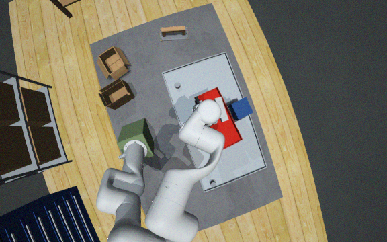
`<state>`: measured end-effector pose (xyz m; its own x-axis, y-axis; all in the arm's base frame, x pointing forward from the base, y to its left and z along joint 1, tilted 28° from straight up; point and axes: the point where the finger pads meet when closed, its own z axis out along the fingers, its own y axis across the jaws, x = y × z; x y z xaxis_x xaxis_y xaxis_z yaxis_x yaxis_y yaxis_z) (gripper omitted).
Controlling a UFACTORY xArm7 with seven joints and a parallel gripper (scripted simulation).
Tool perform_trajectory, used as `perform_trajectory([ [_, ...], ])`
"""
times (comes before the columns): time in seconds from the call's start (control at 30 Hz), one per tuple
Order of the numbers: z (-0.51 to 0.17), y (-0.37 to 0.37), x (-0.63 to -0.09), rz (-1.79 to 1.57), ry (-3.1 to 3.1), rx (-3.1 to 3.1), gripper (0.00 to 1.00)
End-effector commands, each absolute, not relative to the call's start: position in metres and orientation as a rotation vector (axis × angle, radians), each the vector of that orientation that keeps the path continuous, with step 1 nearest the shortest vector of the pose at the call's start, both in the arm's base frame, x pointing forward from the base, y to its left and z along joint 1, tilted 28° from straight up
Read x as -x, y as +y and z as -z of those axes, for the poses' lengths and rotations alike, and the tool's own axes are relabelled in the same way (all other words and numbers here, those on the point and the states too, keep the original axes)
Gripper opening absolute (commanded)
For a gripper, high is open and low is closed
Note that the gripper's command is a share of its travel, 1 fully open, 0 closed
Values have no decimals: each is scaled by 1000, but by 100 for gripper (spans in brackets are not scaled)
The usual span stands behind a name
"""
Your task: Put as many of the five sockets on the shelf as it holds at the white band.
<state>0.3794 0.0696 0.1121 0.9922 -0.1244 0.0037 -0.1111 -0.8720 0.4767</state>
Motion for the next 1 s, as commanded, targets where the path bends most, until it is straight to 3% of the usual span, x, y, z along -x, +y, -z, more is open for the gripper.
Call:
perform_trajectory([
  [0.0,-118,67,-371,114,120,-2660,100],
  [0.97,-133,46,-329,401,1357,-2358,100],
])
